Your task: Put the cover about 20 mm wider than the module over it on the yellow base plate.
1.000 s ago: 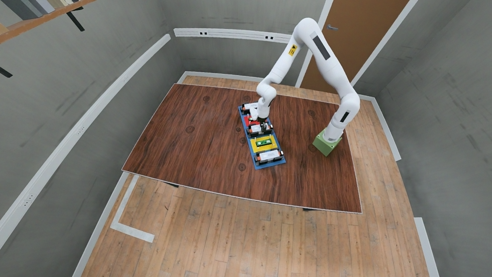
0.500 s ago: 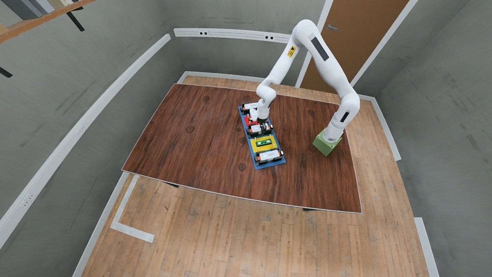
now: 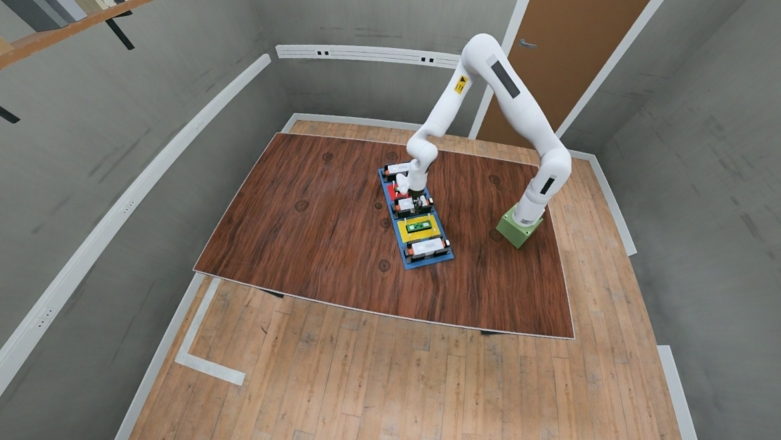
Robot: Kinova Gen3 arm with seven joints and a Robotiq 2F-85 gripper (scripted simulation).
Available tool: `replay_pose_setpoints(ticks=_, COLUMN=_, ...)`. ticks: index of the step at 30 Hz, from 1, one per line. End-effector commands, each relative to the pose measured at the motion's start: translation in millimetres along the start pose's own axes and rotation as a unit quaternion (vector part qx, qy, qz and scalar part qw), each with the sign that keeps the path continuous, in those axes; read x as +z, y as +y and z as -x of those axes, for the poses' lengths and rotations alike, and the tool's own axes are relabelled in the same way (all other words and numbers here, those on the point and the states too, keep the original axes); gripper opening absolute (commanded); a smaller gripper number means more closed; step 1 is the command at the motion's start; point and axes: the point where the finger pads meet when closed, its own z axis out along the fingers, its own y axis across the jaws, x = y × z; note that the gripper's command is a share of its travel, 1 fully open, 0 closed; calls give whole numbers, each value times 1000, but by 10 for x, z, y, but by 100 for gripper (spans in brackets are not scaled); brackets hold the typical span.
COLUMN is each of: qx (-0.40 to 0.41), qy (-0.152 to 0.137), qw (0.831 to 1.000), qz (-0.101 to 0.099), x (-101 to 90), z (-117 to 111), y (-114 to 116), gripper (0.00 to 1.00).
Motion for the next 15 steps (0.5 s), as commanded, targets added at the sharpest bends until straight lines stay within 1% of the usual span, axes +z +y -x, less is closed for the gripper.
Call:
replay_pose_setpoints(ticks=1, qx=0, qy=1, qw=1000, qz=0, x=-7, z=-6, y=2, gripper=100)
replay_pose_setpoints(ticks=15, qx=0, qy=1, qw=1000, qz=0, x=93, z=-6, y=2, gripper=100)
